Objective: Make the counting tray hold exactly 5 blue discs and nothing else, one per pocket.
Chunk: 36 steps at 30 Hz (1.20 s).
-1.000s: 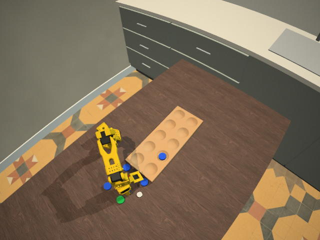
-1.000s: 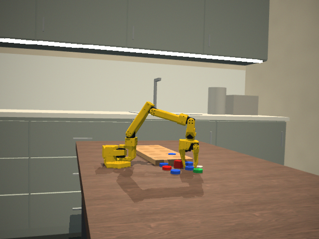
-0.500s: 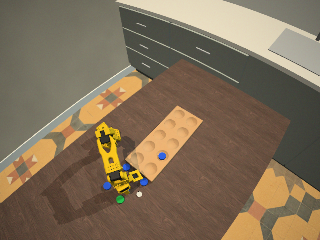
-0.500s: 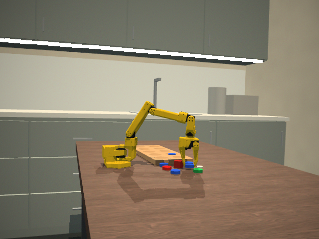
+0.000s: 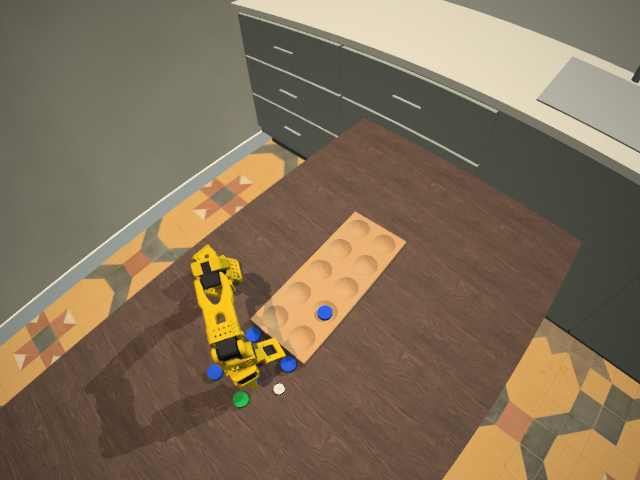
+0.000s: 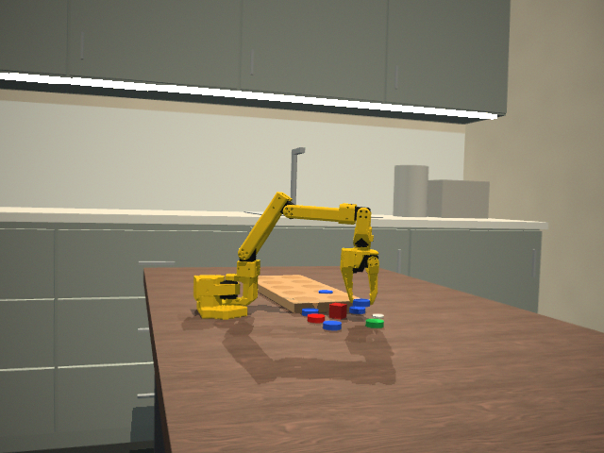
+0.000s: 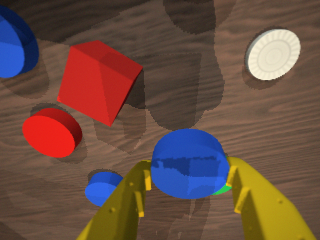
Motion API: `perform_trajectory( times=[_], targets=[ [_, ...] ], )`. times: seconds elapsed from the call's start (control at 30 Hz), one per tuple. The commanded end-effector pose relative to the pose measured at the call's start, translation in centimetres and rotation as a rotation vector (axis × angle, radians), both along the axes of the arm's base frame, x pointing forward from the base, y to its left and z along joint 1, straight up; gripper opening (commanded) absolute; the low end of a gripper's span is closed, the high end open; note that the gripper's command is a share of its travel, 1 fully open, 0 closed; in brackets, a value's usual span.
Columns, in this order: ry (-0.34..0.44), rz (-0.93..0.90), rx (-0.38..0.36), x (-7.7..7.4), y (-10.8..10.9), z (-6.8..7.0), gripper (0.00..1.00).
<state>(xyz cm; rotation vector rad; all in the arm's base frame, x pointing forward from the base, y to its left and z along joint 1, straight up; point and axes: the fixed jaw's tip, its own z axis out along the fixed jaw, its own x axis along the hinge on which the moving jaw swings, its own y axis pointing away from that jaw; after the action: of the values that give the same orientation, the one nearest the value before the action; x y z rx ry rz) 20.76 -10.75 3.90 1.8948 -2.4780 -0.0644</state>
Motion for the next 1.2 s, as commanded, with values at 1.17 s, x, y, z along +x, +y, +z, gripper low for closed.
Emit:
perform_trajectory(
  times=[1.17],
  targets=[
    [-0.123,0.004,-0.06,1.52,-0.53,1.86,0.0]
  ],
)
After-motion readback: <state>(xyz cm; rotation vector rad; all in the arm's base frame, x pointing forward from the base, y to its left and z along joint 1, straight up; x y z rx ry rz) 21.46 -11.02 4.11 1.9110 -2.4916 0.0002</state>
